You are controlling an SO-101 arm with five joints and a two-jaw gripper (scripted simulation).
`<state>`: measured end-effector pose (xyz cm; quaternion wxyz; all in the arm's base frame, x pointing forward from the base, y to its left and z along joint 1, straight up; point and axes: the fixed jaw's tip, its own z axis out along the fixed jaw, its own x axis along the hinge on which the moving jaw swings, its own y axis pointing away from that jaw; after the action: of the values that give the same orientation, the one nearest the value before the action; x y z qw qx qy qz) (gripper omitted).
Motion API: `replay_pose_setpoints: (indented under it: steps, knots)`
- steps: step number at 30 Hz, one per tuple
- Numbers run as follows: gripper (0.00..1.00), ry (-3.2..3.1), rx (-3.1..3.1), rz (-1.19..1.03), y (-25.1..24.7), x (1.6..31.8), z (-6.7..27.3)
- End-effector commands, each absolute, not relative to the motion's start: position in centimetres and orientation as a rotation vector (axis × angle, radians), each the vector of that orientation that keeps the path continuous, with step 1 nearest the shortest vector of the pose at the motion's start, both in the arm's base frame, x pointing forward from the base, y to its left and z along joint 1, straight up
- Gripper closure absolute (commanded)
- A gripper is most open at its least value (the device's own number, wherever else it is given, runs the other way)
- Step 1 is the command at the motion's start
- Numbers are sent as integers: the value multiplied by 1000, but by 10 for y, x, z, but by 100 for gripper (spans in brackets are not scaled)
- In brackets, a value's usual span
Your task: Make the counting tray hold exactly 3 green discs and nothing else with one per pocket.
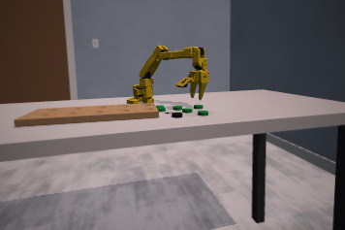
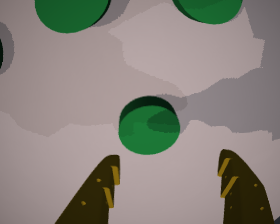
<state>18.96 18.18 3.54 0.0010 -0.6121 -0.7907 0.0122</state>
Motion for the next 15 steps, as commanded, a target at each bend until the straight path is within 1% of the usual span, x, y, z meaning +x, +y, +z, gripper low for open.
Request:
replay_pose_setpoints:
  steps: [1, 15]
  knots:
    - [73, -2506, -1912, -199, 193, 199, 67]
    - [73, -2506, -1912, -226, 195, 200, 70]
